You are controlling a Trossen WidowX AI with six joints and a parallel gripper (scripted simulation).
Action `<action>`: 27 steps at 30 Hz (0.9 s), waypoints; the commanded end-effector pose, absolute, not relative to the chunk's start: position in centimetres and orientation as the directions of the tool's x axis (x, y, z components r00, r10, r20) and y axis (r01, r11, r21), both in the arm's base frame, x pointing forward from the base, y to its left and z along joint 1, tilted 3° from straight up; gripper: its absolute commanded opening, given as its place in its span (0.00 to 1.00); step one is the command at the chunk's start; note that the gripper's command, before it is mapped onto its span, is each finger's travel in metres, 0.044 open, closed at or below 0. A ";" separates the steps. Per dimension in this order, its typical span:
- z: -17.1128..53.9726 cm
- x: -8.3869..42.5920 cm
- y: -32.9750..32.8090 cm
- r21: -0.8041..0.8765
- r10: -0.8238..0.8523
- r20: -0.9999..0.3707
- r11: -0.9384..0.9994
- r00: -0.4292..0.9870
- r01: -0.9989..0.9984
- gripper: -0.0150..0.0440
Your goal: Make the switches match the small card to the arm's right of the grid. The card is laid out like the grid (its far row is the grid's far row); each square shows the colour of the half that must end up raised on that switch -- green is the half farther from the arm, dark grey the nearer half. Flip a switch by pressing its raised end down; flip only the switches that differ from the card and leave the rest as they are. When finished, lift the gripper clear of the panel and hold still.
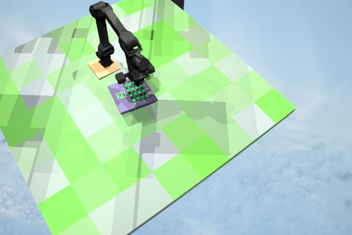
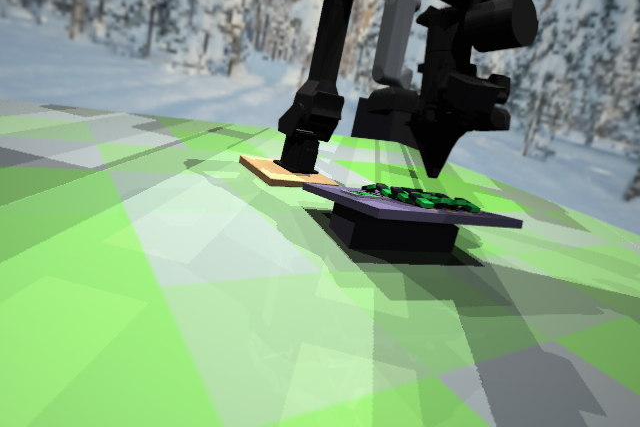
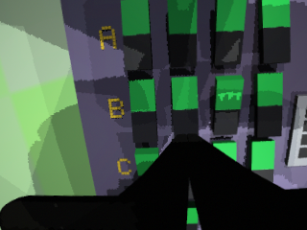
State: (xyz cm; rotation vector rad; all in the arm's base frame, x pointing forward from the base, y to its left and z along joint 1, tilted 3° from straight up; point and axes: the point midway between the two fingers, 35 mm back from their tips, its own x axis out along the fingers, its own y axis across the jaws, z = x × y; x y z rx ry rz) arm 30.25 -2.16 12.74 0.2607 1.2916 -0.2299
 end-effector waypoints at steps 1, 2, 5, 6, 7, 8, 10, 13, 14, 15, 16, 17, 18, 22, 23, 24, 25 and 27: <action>12.1 30.2 -2.2 0.056 -0.027 -0.967 0.948 0.253 0.312 0.25; 12.0 30.2 -2.2 0.056 -0.027 -0.967 0.948 0.253 0.312 0.25; 11.6 30.3 -2.2 0.056 -0.027 -0.967 0.948 0.253 0.312 0.25; 11.5 30.4 -2.2 0.056 -0.027 -0.967 0.948 0.253 0.312 0.25; 11.3 30.4 -2.2 0.056 -0.027 -0.967 0.948 0.253 0.312 0.25; 11.2 30.5 -2.2 0.056 -0.027 -0.967 0.948 0.253 0.312 0.25; 10.9 30.5 -2.2 0.056 -0.027 -0.967 0.948 0.253 0.312 0.25; 10.9 30.5 -2.2 0.056 -0.027 -0.967 0.948 0.253 0.312 0.25; 10.9 30.5 -2.2 0.056 -0.027 -0.967 0.948 0.253 0.312 0.25; 10.9 30.5 -2.2 0.056 -0.027 -0.967 0.948 0.253 0.312 0.25; 10.9 30.5 -2.2 0.056 -0.027 -0.967 0.948 0.253 0.312 0.25; 10.9 30.5 -2.2 0.056 -0.027 -0.967 0.948 0.253 0.312 0.25; 10.9 30.5 -2.2 0.056 -0.027 -0.967 0.948 0.253 0.312 0.25; 10.9 30.5 -2.2 0.056 -0.027 -0.967 0.948 0.253 0.312 0.25; 10.9 30.5 -2.2 0.056 -0.027 -0.967 0.948 0.253 0.312 0.25; 10.9 30.5 -2.2 0.056 -0.027 -0.967 0.948 0.253 0.312 0.25; 10.9 30.5 -2.2 0.056 -0.027 -0.967 0.948 0.253 0.312 0.25; 10.9 30.5 -2.2 0.056 -0.027 -0.967 0.948 0.253 0.312 0.25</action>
